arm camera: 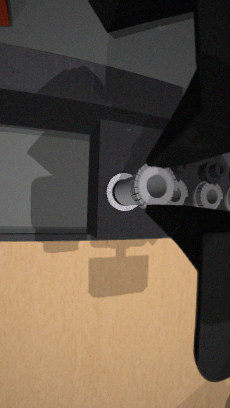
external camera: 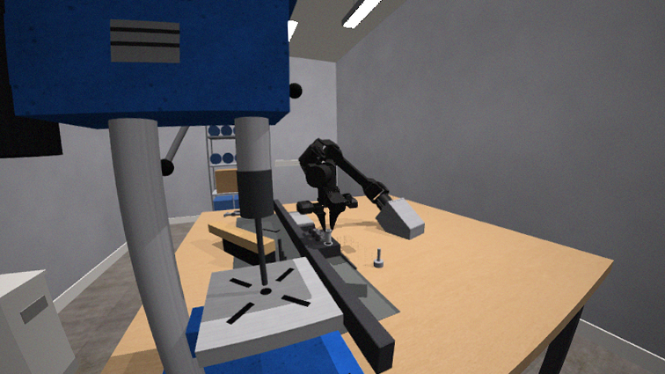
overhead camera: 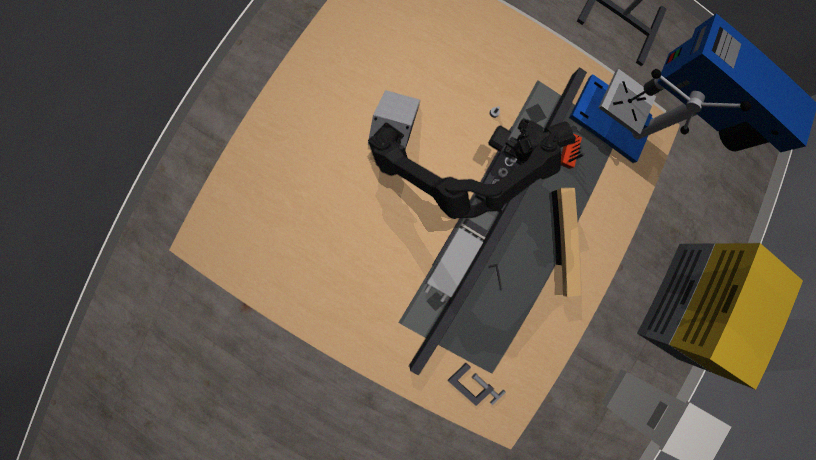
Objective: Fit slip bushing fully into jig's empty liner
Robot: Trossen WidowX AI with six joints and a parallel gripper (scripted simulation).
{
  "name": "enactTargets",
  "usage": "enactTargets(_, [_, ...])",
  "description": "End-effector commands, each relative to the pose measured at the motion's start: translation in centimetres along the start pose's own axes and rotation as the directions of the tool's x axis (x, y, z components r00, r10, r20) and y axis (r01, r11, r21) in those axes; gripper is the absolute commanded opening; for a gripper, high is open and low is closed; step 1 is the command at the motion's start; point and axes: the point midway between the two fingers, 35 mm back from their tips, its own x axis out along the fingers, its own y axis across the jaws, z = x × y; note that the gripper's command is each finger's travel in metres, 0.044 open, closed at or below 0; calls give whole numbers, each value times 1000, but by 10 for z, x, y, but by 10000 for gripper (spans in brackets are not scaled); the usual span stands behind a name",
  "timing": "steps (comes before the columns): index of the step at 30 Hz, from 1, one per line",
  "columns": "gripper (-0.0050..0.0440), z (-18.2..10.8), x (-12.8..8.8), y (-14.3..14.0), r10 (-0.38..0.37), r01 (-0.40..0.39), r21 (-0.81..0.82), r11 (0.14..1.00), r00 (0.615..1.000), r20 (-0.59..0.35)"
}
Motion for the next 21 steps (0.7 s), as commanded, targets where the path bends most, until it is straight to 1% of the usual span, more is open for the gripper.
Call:
enactTargets(1, [-50,-4,-6,-5,-12,11,16,1000,1000,12])
enactTargets(6, [-50,-7,-10,-10,-19,19,28,999,1000,20])
enactTargets(21, [-50,-3,-6,-6,-12,11,16,1000,1000,12])
